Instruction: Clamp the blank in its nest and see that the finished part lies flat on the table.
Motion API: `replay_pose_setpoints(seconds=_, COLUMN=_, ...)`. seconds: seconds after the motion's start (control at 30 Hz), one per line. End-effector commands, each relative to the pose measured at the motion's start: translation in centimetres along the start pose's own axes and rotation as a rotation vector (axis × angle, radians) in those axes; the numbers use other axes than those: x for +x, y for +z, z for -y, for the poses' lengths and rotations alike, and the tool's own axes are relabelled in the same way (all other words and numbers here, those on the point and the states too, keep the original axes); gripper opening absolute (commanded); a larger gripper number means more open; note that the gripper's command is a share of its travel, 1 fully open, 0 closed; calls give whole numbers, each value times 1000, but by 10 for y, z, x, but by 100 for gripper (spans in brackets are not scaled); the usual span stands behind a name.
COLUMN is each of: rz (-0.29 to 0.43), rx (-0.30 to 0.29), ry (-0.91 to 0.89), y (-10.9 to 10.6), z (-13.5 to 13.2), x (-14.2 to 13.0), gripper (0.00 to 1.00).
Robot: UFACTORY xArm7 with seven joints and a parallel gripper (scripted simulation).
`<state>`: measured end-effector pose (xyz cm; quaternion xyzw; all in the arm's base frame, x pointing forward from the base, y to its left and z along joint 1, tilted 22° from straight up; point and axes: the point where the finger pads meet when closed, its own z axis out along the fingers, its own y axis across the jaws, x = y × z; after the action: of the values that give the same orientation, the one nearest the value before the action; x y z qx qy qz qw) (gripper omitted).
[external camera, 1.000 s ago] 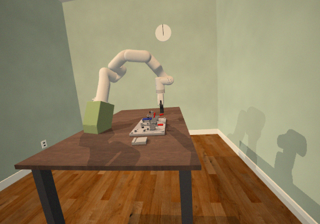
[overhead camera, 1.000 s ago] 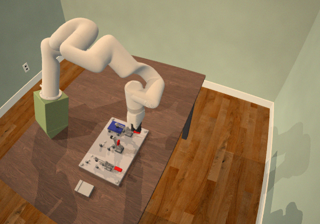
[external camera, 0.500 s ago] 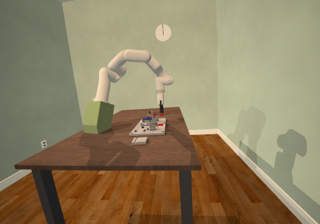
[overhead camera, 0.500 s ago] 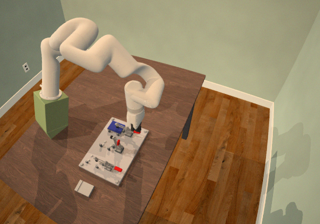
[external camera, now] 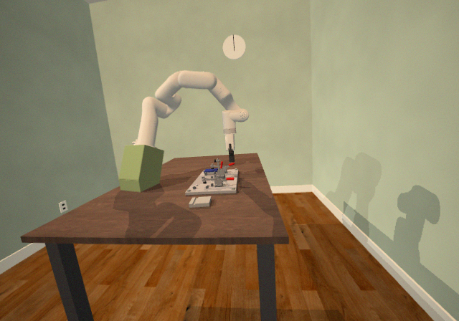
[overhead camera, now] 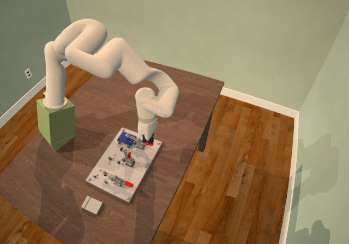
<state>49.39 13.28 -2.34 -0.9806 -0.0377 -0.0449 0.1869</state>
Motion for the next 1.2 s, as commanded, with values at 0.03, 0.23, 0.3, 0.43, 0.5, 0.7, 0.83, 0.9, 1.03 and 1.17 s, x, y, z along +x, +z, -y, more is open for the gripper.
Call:
replay_pose_setpoints(seconds=0.03, rz=-4, rx=-1, ry=0, y=-4, z=0, x=2, gripper=0)
replay_pose_setpoints(seconds=0.23, rz=-4, rx=-1, ry=0, y=-7, z=0, x=2, gripper=0)
replay_pose_setpoints(seconds=0.3, rz=-4, rx=-1, ry=0, y=-9, z=0, x=2, gripper=0)
replay_pose_setpoints(seconds=0.43, rz=-4, rx=-1, ry=0, y=-10, z=0, x=2, gripper=0)
replay_pose_setpoints(seconds=0.5, rz=-4, rx=-1, ry=0, y=-10, z=0, x=2, gripper=0)
replay_pose_setpoints(seconds=0.7, rz=-4, rx=-1, ry=0, y=-10, z=0, x=2, gripper=0)
replay_pose_setpoints(seconds=0.83, rz=-4, rx=-1, ry=0, y=-9, z=0, x=2, gripper=0)
replay_pose_setpoints(seconds=0.9, rz=-4, rx=-1, ry=0, y=-9, z=0, x=2, gripper=0)
replay_pose_setpoints(seconds=1.03, rz=-4, rx=-1, ry=0, y=-6, z=0, x=2, gripper=0)
replay_pose_setpoints(seconds=1.17, rz=-4, rx=-1, ry=0, y=-4, z=-1, x=3, gripper=0)
